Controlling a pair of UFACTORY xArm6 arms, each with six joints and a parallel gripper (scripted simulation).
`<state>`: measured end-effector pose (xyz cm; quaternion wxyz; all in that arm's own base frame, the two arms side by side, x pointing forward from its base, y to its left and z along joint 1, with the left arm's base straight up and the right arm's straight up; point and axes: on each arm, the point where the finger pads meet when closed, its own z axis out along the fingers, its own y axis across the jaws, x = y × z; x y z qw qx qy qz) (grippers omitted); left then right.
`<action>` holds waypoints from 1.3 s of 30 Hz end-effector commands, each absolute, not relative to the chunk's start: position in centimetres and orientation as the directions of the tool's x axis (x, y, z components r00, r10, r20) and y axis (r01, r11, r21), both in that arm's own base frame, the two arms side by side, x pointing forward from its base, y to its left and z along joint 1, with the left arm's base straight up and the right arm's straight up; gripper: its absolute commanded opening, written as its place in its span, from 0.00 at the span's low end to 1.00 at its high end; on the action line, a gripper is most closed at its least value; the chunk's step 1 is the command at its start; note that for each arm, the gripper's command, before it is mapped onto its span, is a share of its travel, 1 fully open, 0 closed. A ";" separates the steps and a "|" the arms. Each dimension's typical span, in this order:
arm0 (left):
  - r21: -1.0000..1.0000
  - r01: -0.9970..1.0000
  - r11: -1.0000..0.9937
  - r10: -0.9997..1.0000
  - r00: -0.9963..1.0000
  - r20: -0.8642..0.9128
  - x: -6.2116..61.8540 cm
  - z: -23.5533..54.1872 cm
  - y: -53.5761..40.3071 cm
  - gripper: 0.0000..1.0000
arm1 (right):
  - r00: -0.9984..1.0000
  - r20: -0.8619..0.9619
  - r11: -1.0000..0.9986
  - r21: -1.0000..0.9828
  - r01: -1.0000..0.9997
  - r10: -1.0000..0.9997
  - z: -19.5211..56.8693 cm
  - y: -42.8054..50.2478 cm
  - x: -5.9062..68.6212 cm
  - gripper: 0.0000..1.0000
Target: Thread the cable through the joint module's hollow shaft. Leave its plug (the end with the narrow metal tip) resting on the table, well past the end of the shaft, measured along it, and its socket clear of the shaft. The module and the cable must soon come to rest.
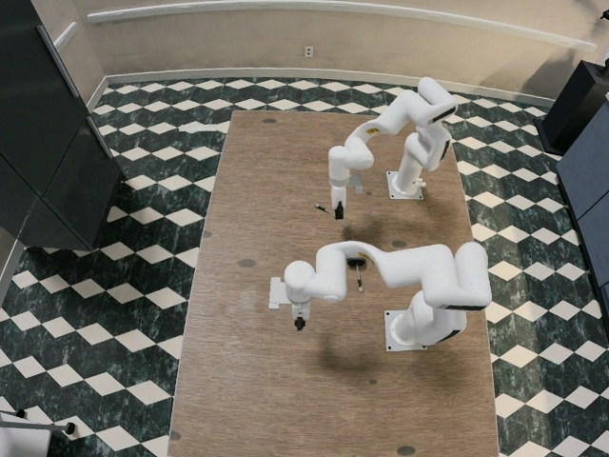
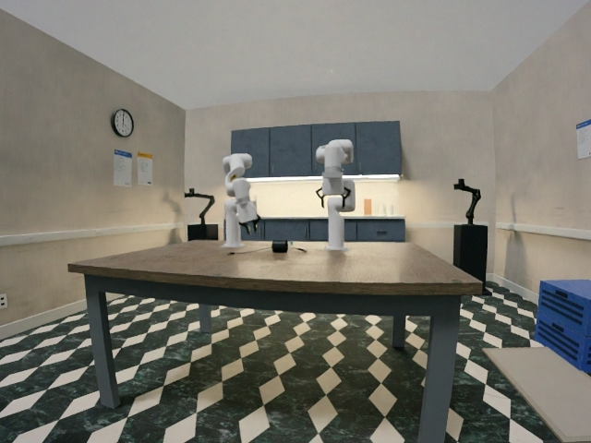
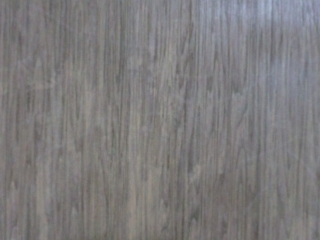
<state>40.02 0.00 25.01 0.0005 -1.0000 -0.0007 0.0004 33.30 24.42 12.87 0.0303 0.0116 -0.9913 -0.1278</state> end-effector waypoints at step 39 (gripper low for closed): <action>0.003 0.002 -1.000 0.002 1.000 0.020 40.4 25.7 0.1 1.00 | -0.820 -0.112 0.795 0.204 -0.572 -0.561 15.6 21.2 36.2 0.35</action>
